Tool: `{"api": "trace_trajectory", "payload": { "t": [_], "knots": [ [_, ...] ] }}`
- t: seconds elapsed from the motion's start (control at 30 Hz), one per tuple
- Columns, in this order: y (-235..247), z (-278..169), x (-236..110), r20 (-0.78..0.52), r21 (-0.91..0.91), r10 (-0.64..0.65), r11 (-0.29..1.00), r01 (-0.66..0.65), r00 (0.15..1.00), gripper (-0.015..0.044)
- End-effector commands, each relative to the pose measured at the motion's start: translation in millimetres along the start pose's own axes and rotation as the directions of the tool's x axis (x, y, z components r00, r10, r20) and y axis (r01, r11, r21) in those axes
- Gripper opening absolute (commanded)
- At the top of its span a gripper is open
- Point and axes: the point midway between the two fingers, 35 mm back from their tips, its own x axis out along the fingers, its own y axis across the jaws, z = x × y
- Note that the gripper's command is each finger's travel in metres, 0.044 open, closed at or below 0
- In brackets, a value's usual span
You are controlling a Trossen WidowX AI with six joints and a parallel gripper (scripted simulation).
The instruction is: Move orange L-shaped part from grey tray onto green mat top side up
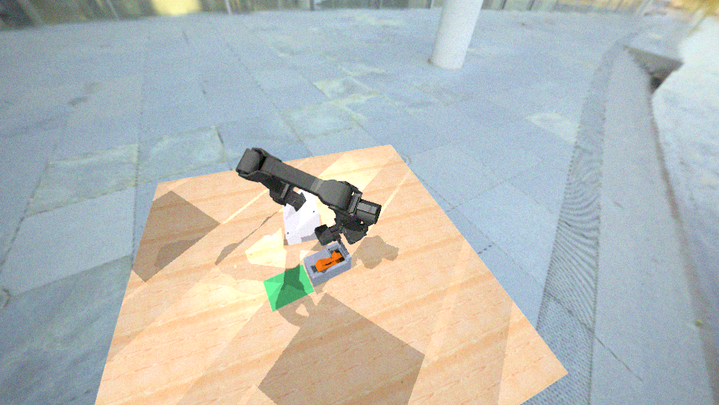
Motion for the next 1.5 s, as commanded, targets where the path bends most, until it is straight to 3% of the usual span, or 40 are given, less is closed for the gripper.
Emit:
{"api": "trace_trajectory", "payload": {
  "t": [0.0, 1.0, 1.27, 1.47],
  "knots": [
    [0.0, 0.5, -0.3, 0.003, -0.001, 0.001, 1.000, -0.001, 1.000, 0.0180],
    [0.0, 0.5, -0.3, 0.003, -0.001, 0.001, 1.000, -0.001, 1.000, 0.0180],
    [-2.6, -3.8, 72.8, -0.017, 0.000, -0.008, 1.000, 0.008, 1.000, 0.0180],
    [-2.8, -4.3, 76.2, -0.018, 0.000, -0.009, 1.000, 0.009, 1.000, 0.0180]
  ]
}}
